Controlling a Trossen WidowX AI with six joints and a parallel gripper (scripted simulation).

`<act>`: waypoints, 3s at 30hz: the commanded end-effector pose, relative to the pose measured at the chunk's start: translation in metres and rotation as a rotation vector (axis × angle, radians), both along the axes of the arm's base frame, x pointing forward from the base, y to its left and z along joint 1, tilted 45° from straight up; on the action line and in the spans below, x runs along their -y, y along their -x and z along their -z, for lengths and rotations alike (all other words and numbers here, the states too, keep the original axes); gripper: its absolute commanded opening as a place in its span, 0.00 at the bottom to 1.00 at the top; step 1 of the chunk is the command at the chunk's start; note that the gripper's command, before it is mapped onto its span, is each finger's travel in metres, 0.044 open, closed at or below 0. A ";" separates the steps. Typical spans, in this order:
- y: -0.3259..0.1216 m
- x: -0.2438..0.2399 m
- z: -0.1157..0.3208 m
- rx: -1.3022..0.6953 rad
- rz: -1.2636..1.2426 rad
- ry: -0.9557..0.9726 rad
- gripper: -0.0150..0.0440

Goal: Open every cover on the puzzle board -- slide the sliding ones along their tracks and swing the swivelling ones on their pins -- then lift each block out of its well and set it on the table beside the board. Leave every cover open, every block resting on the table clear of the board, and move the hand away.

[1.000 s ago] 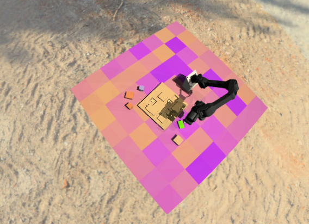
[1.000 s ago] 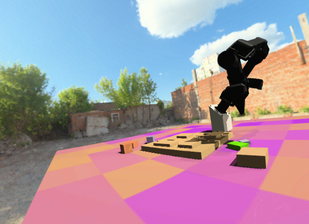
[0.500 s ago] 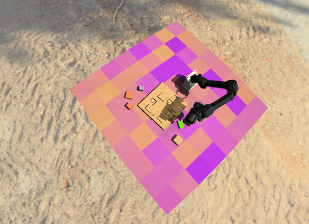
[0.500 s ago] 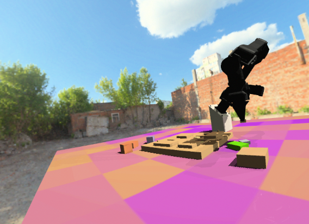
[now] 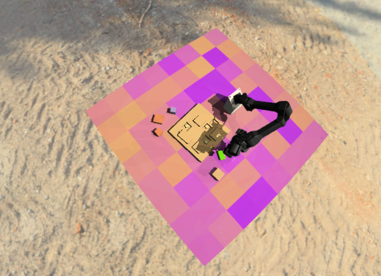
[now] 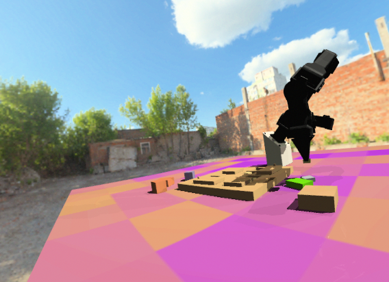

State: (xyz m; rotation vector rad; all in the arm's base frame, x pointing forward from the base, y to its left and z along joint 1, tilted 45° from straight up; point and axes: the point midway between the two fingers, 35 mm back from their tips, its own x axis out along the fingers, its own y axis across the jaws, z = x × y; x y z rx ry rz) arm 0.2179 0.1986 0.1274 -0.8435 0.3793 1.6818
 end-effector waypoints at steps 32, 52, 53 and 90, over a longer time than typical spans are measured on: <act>0.010 -0.036 0.035 -0.003 0.006 -0.008 0.39; 0.005 -0.020 0.018 -0.002 0.006 -0.006 1.00; 0.005 -0.018 0.016 -0.001 0.005 -0.006 1.00; -0.039 0.081 0.048 -0.596 0.627 0.101 0.25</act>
